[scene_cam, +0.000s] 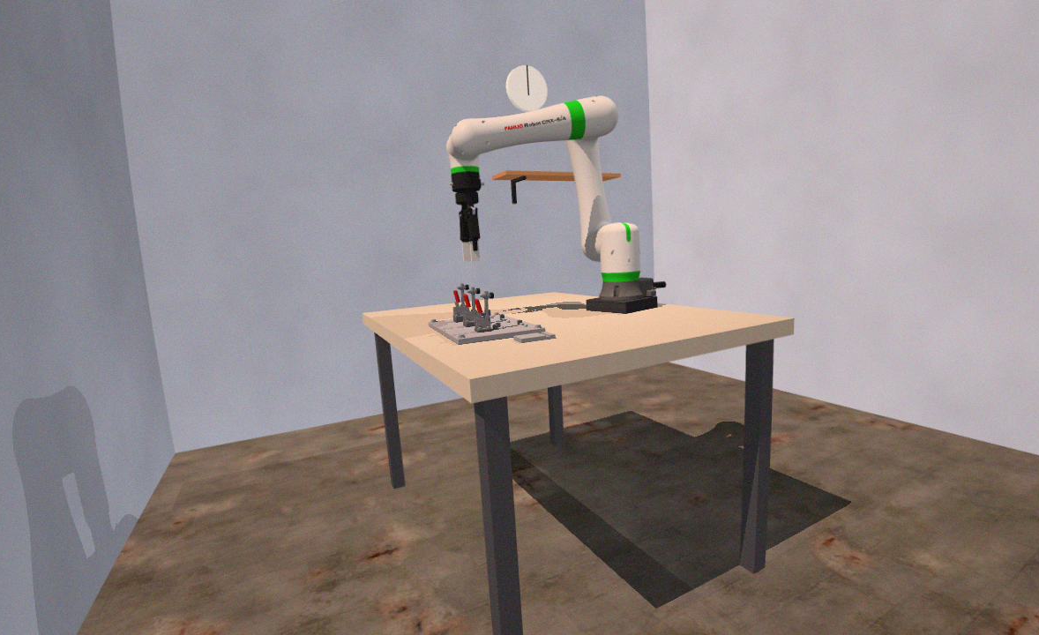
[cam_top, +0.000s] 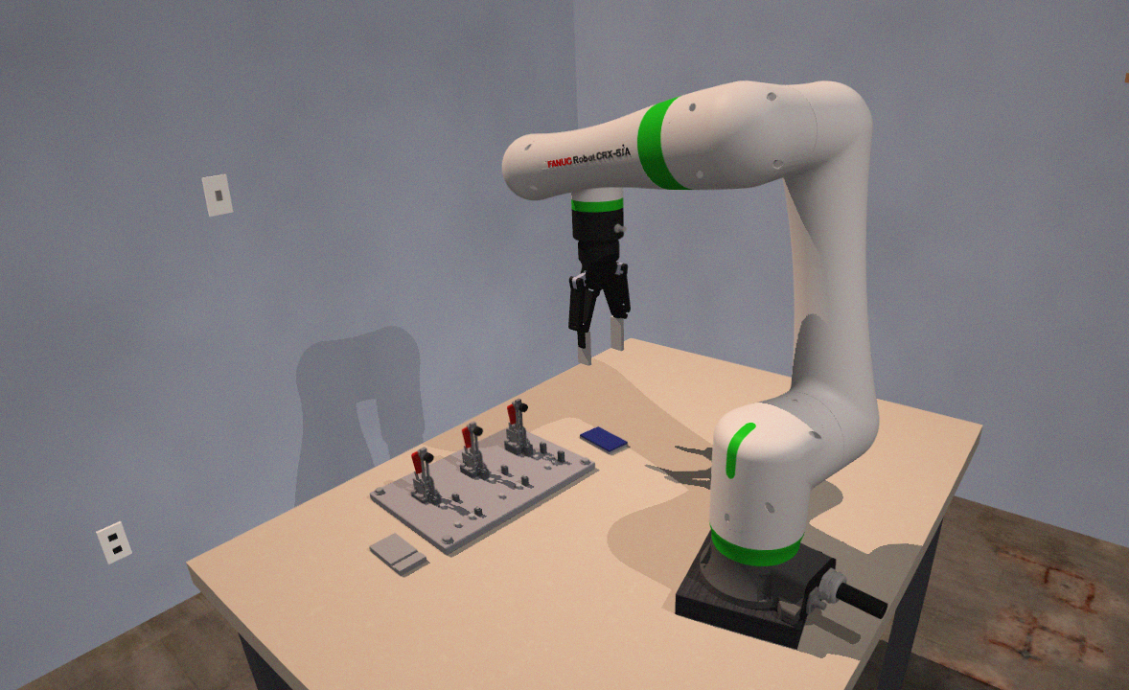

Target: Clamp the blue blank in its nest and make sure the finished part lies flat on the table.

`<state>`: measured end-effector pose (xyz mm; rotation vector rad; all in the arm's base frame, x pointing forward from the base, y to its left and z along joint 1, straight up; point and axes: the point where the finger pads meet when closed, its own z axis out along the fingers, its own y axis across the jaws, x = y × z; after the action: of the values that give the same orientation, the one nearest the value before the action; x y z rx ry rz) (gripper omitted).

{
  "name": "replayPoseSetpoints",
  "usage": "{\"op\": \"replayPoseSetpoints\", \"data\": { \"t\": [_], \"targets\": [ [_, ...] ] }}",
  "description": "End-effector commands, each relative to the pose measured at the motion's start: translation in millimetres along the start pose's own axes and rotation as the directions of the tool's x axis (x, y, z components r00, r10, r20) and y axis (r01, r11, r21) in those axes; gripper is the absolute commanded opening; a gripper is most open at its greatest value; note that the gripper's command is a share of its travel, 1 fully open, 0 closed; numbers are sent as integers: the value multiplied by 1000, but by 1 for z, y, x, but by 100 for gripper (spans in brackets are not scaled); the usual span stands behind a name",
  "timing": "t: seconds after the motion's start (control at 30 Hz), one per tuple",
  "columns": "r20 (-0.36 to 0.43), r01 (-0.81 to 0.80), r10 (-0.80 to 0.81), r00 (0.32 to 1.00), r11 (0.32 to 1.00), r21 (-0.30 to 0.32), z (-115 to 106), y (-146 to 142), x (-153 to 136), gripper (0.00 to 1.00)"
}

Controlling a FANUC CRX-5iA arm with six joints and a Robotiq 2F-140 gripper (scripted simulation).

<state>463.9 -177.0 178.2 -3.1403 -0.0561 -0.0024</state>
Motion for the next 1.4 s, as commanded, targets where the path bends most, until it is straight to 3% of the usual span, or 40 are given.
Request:
{"op": "replayPoseSetpoints", "data": {
  "t": [0.0,0.37,1.37],
  "targets": [
    [0,0,0,1000,1000,0,0,0,0,58],
    [0,-114,114,994,994,0,0,0,0,58],
    [0,-115,115,993,993,0,0,0,0,58]
  ]
}}
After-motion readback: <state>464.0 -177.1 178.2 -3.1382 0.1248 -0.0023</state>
